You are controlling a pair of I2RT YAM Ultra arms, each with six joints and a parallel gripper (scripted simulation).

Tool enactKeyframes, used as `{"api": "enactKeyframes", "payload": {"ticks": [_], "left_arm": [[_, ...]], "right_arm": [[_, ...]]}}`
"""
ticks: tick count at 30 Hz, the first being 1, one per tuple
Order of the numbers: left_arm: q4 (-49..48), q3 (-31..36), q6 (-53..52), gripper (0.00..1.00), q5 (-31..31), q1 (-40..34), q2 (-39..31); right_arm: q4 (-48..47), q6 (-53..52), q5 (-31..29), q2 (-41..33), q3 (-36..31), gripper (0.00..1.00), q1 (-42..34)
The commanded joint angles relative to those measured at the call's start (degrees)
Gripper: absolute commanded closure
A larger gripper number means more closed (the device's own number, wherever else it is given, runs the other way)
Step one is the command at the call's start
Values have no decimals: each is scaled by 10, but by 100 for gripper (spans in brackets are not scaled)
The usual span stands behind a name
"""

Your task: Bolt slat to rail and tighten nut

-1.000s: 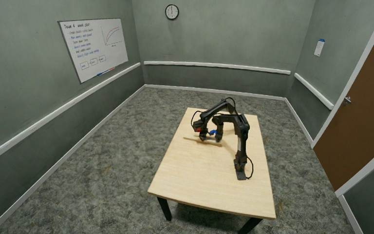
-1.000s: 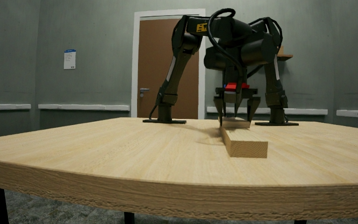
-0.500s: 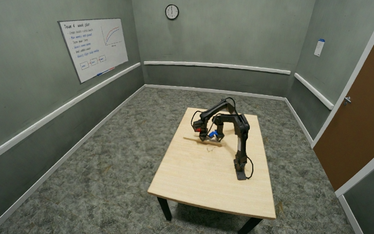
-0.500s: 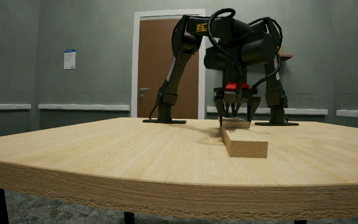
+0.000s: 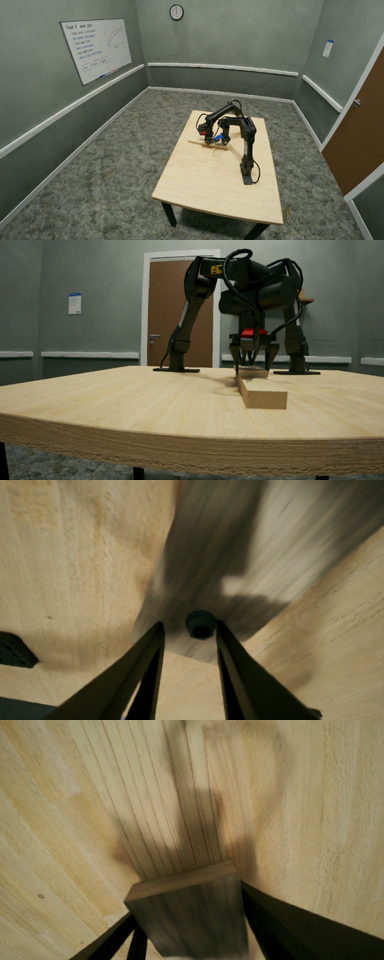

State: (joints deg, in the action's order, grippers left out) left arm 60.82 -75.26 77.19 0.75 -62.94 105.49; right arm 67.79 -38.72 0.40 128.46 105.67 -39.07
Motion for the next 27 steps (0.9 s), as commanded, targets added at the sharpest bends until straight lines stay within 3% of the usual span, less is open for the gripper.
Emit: {"api": "enactKeyframes", "payload": {"ticks": [1, 10, 23, 27], "left_arm": [[10, -25, 6, 66, -7, 1, -2], [3, -8, 2, 70, -2, 0, -3], [0, -3, 1, 89, 0, 0, -3], [0, -3, 1, 89, 0, 0, -3]], "right_arm": [[0, 0, 0, -5, 3, 28, 0], [0, 0, 0, -5, 3, 28, 0], [0, 0, 0, -5, 3, 28, 0], [0, 0, 0, -5, 3, 28, 0]]}}
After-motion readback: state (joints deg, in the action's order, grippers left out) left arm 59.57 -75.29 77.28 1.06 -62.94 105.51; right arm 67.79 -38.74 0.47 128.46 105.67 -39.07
